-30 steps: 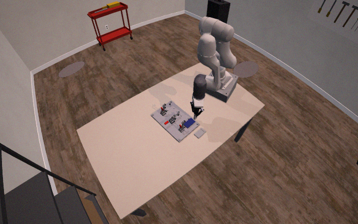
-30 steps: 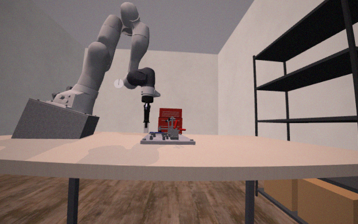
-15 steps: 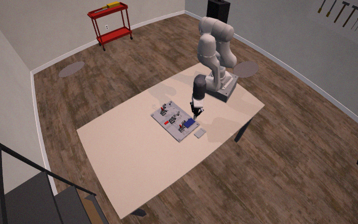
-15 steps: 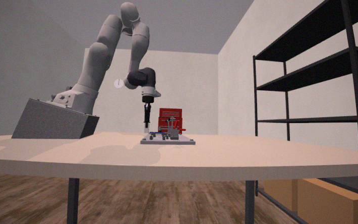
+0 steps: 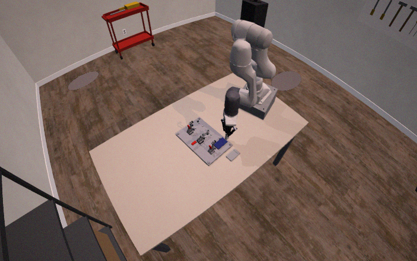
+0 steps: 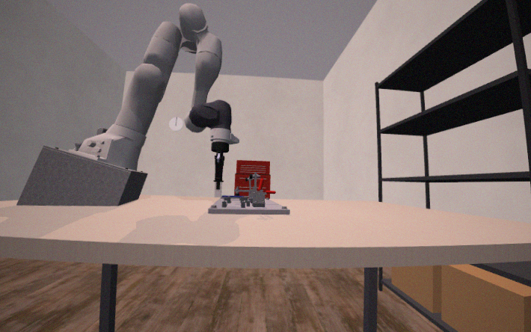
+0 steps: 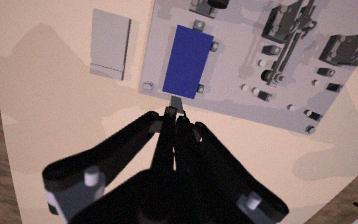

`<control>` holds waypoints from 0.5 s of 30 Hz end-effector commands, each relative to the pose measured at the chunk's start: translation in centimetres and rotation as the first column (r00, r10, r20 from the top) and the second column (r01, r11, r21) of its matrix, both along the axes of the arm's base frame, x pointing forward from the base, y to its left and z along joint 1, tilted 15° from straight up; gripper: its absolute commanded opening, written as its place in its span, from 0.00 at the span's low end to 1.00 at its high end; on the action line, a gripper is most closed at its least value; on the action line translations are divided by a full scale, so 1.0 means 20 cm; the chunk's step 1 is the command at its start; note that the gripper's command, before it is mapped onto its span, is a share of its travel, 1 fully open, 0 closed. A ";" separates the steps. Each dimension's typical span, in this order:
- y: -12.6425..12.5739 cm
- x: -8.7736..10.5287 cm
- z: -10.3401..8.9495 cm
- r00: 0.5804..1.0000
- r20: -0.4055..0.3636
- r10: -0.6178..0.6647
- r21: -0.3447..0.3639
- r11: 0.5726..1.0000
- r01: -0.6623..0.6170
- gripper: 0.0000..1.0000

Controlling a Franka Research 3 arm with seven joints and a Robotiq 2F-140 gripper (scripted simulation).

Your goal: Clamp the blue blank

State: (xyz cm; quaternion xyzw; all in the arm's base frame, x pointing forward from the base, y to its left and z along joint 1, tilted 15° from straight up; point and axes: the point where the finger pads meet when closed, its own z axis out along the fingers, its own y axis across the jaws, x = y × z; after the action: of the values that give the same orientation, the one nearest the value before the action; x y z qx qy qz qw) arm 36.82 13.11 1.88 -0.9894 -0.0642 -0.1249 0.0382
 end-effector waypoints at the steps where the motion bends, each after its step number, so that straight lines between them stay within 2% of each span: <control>1: 0.00 0.01 0.00 1.000 -0.003 0.008 -0.005 1.000 -0.008 0.00; 15: 0.00 0.01 0.00 1.000 -0.003 0.008 -0.005 1.000 -0.008 0.00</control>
State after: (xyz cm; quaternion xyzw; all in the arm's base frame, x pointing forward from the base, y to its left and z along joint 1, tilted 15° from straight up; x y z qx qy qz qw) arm 37.08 13.11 1.93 -0.9893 -0.0651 -0.1247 0.0380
